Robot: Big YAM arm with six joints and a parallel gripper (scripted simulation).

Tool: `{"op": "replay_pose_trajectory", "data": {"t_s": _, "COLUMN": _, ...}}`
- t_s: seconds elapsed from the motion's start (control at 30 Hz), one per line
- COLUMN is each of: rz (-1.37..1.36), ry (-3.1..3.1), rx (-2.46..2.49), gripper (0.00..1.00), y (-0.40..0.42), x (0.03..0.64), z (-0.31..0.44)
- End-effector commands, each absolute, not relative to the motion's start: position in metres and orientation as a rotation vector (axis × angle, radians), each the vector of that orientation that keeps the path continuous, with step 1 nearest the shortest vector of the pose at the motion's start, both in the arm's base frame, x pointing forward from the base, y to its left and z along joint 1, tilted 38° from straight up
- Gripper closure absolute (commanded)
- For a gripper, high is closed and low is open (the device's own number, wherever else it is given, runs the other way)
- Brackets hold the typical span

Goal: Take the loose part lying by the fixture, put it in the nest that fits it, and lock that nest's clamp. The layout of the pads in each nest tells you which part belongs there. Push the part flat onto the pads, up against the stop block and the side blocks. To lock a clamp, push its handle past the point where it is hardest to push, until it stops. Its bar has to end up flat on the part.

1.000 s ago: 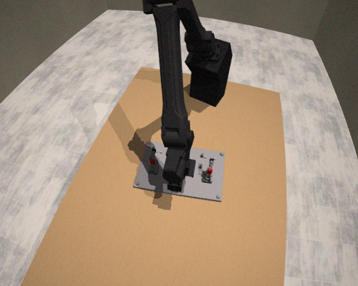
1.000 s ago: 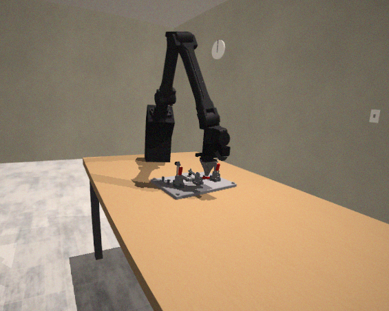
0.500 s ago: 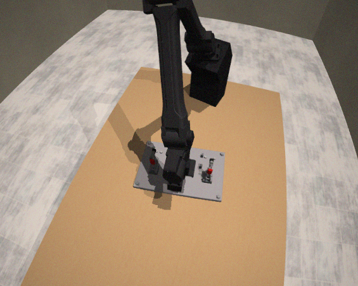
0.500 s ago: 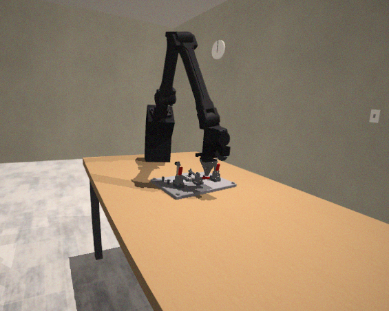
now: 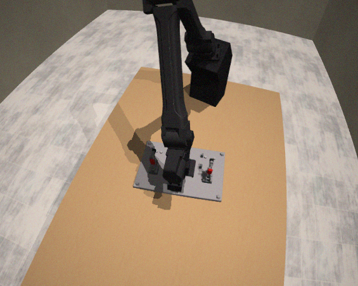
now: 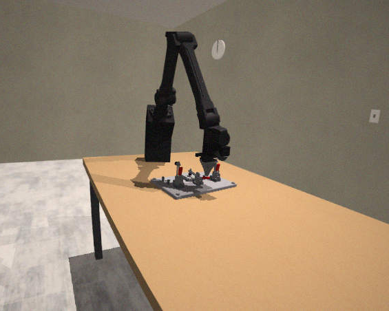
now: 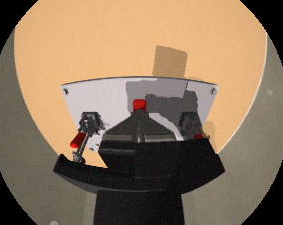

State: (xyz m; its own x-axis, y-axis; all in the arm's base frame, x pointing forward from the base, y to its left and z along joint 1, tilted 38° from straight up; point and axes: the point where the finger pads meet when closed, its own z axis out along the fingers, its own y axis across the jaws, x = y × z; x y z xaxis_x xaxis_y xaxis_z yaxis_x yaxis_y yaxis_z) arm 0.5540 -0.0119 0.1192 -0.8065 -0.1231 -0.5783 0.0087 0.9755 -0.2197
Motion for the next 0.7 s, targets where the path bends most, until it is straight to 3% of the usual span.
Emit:
{"op": "replay_pose_trajectory", "data": {"t_s": 0.0, "rz": -0.284, "ry": 2.479, "rx": -0.079, "gripper": 1.0, "y": -0.0158, "x": 0.5615, "z": 0.1324}}
{"op": "replay_pose_trajectory", "data": {"t_s": 0.67, "rz": -0.283, "ry": 2.47, "rx": -0.077, "gripper": 1.0, "y": -0.0157, "x": 0.5631, "z": 0.1381}}
